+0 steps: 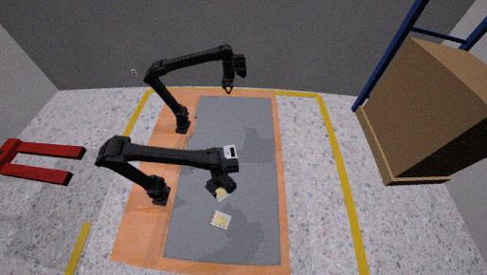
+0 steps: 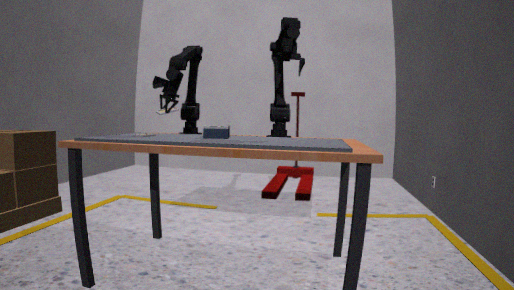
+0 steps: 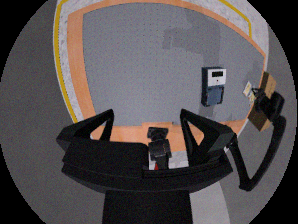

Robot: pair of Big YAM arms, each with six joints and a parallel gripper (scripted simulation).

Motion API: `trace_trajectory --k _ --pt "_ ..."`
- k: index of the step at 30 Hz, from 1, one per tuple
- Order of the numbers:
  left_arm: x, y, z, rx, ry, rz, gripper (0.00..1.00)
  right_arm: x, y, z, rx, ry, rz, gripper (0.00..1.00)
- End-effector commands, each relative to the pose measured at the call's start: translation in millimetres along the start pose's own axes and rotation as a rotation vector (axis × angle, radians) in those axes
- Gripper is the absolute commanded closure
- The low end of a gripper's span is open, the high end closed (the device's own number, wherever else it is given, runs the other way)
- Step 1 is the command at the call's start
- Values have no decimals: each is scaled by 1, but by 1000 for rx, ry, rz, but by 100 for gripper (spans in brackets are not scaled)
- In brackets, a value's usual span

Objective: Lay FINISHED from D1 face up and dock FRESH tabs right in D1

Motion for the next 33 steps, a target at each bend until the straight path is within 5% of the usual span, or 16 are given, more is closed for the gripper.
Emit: trace_trajectory --k 1,14,29,30,33 --pt "-4 0 -20 4 -40 10 0 -30 -12 -29 -37 11 -165 100" --pt "-4 0 -20 4 -40 10 0 -56 -56 -60 -151 134 -489 100" --pt "-4 0 -20 4 -40 10 0 -73 -109 -101 -316 172 -764 100" --pt "-6 -4 -19 14 -27 -19 100 -73 -112 -104 -316 172 -764 100" --pt "-10 -18 -16 22 -17 -41 100 -75 -121 -113 -316 172 -764 100"
Point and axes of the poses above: on each arm, the point where the finger pads meet when closed, its own z axis out along the fingers, its own y axis across the jaws, x = y × z, the point moved 5 cm from there along -z, back along the fingers, and after that the axes turned 12 degrees about -z, right-handed, at the moved point
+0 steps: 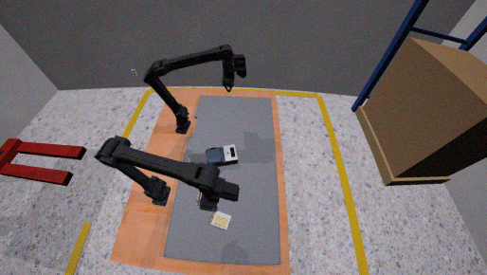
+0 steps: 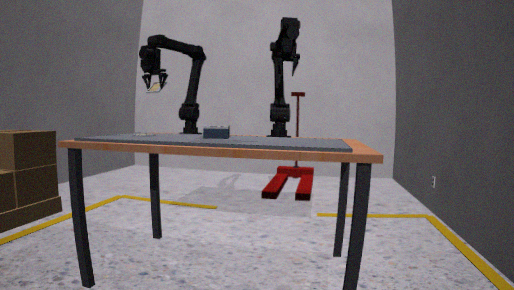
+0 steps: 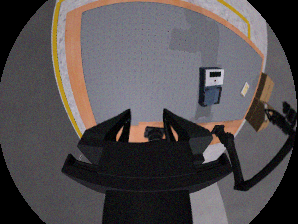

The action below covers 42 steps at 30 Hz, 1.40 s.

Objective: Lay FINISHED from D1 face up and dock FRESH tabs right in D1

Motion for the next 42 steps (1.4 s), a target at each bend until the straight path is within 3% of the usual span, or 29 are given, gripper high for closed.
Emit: trace_trajectory --k 1,21,42 --pt "-13 -19 -14 6 -26 -18 100 1 -8 -33 11 -54 -60 100" --pt "-18 -96 29 44 -25 -80 100 1 -8 -33 11 -54 -60 100" --pt "-1 -171 80 94 0 -163 100 1 -8 -33 11 -54 -60 100"
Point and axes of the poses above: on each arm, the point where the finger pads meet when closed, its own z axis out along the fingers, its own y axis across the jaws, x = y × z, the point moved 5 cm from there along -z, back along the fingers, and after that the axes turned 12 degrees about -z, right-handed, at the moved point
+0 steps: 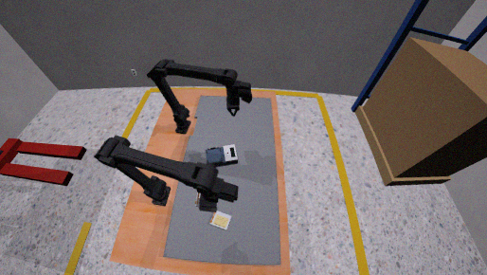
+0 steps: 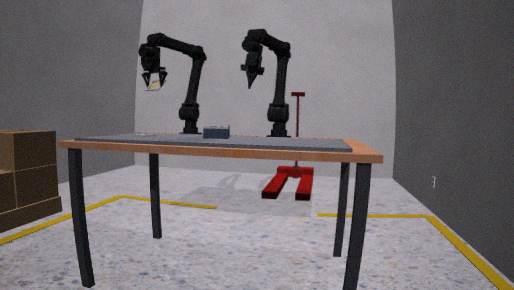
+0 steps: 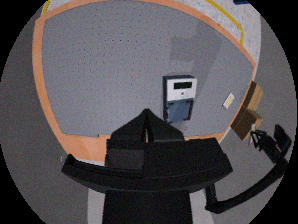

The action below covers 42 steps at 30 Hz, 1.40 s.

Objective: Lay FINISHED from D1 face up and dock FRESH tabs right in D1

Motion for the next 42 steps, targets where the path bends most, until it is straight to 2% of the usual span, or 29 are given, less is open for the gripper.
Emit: trace_trajectory --k 1,20,22,27,42 --pt "-2 -12 8 12 -8 -49 100 -3 -4 -22 16 -45 -9 100" --pt "35 -63 55 33 14 -91 100 -3 -4 -22 16 -45 -9 100" --pt "43 -67 61 81 -31 -84 100 -3 -4 -22 16 -45 -9 100" --pt "56 -81 75 88 -37 -83 100 -3 -4 -22 16 -45 -9 100" --pt "56 -81 75 88 -37 -83 100 -3 -4 -22 16 -45 -9 100"
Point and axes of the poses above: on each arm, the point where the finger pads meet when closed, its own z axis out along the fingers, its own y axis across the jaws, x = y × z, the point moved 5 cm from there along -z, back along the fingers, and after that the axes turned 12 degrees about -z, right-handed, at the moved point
